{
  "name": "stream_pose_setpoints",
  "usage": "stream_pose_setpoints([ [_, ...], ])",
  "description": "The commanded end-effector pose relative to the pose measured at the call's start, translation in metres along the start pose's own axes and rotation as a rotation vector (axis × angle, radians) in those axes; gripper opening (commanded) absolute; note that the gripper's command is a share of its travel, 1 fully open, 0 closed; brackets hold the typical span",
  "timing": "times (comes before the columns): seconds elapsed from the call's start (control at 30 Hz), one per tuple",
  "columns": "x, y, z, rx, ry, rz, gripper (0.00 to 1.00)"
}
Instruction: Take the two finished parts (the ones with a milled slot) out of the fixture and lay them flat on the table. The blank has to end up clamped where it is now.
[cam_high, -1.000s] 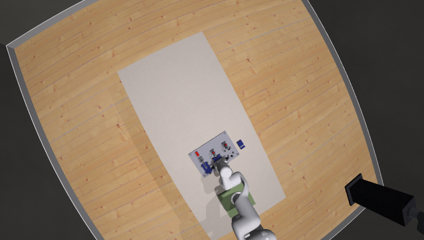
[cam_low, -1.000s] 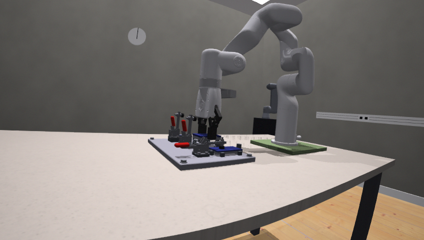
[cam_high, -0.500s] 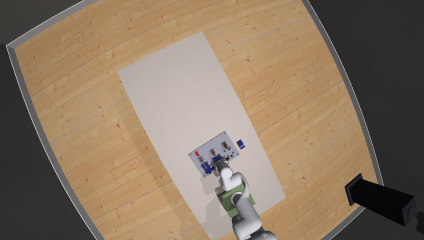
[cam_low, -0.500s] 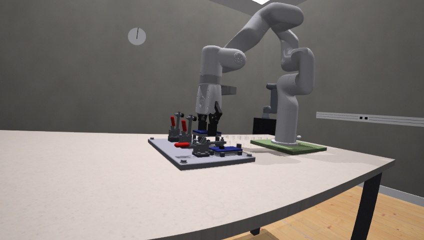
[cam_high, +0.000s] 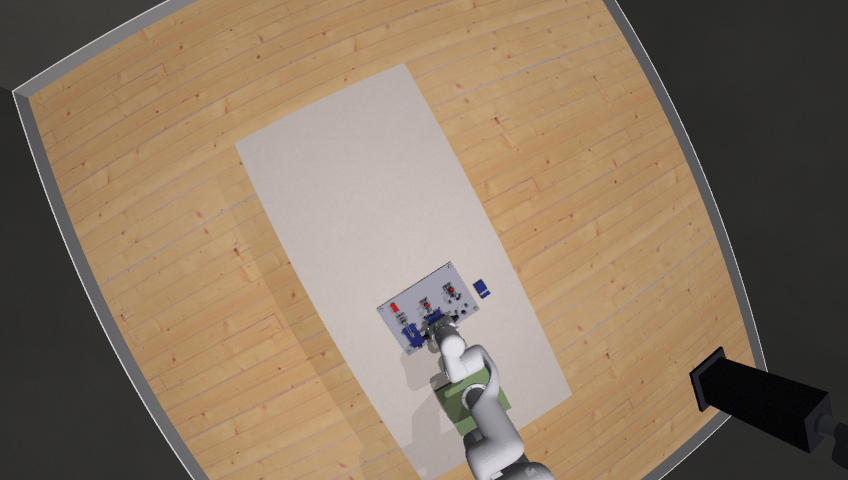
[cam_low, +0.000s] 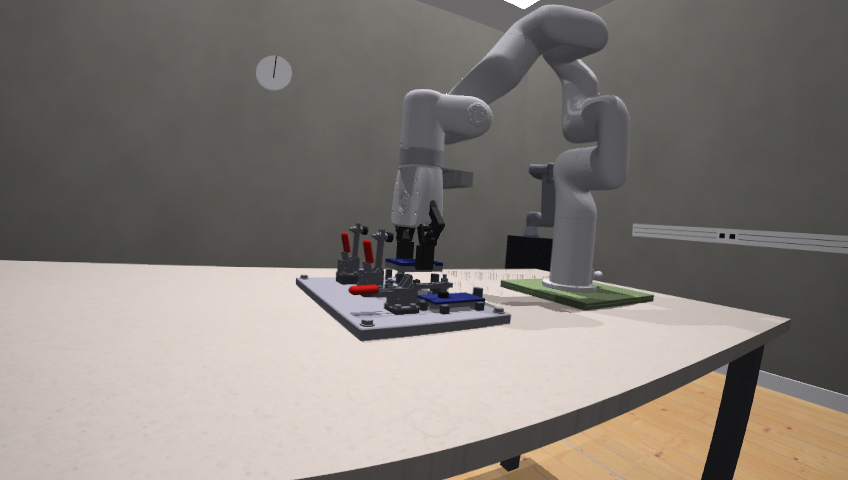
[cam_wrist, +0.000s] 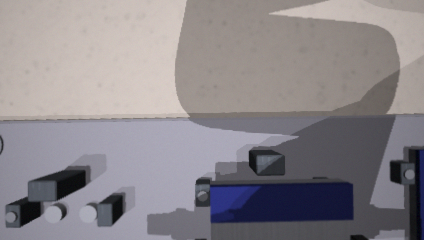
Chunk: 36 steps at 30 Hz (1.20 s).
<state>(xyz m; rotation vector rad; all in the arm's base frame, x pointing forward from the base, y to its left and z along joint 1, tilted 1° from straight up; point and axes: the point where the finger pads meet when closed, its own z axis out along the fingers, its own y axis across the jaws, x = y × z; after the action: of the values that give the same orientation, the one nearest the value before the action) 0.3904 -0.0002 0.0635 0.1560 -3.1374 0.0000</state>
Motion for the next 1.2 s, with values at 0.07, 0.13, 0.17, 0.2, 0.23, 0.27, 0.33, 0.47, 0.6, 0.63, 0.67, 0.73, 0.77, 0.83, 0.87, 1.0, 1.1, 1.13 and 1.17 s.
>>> stream_pose_setpoints([
  [0.07,-0.001,0.000,-0.002,0.000,-0.004,0.000,0.00],
  [0.13,-0.001,0.000,-0.004,0.000,-0.004,0.000,0.00],
  [0.17,0.000,0.000,-0.005,0.000,-0.004,0.000,0.00],
  [0.2,0.000,0.000,-0.007,0.000,-0.004,0.000,0.00],
  [0.23,0.000,0.000,-0.008,0.000,-0.004,0.000,0.00],
  [0.27,0.001,0.000,-0.010,0.000,-0.004,0.000,0.00],
  [0.33,0.002,0.000,-0.014,0.000,-0.004,0.000,0.00],
  [0.47,0.004,0.000,-0.022,0.000,-0.004,0.000,0.00],
  [0.6,0.005,0.000,-0.026,0.000,-0.004,0.000,0.00],
  [0.63,0.005,0.000,-0.028,0.000,-0.004,0.000,0.00],
  [0.67,0.005,0.000,-0.030,0.000,-0.004,0.000,0.00],
  [0.73,0.006,0.000,-0.032,0.000,-0.004,0.000,0.00],
  [0.77,0.006,0.000,-0.033,0.000,-0.004,0.000,0.00],
  [0.83,0.007,0.000,-0.035,0.000,-0.004,0.000,0.00],
  [0.87,0.007,0.000,-0.035,0.000,-0.004,0.000,0.00],
  [1.0,0.007,0.000,-0.035,0.000,-0.004,0.000,0.00],
  [1.1,0.007,0.000,-0.035,0.000,-0.004,0.000,0.00],
  [1.13,0.007,0.000,-0.035,0.000,-0.004,0.000,0.00],
  [1.17,0.007,0.000,-0.035,0.000,-0.004,0.000,0.00],
])
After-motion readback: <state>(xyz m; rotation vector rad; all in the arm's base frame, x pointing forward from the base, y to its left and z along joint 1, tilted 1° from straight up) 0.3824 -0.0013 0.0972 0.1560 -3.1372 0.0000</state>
